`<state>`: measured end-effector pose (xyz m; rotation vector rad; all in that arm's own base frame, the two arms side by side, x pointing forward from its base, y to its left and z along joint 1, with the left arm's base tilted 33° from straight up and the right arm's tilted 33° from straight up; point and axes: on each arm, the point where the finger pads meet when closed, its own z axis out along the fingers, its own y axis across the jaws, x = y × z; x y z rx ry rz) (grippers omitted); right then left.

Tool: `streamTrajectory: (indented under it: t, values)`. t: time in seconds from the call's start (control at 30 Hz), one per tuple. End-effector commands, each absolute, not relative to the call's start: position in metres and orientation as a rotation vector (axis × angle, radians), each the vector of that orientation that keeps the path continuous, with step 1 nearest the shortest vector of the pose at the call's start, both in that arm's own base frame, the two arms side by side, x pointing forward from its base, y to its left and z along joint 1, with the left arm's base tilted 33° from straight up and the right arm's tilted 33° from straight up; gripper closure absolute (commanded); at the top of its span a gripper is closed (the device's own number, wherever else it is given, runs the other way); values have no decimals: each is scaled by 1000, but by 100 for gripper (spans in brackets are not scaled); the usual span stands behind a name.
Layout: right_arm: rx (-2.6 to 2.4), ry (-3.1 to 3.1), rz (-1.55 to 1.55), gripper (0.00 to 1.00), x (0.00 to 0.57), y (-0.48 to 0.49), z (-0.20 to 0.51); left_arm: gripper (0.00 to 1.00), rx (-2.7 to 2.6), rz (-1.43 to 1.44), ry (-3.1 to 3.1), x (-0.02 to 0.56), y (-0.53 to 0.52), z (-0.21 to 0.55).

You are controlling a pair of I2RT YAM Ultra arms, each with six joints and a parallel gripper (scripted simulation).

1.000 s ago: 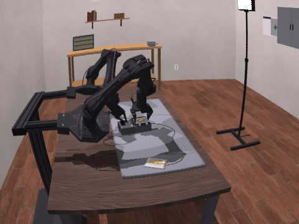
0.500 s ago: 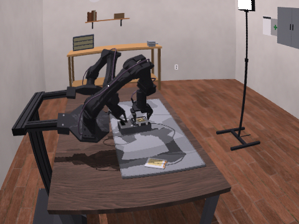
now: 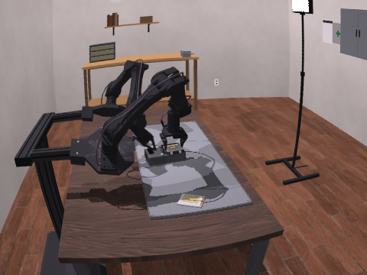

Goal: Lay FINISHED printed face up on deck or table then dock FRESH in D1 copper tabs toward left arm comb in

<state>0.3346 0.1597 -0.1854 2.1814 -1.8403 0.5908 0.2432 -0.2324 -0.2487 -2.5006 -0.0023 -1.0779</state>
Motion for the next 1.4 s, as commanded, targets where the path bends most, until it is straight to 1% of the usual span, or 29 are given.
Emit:
streamTrajectory:
  t: [0.0,1.37]
  values:
    - [2211,-1827,530,100,326,173,-195,100,-2464,-822,60,211,-177,-288]
    - [2247,-1861,451,100,329,170,-198,100,-2464,-822,60,211,-177,-288]
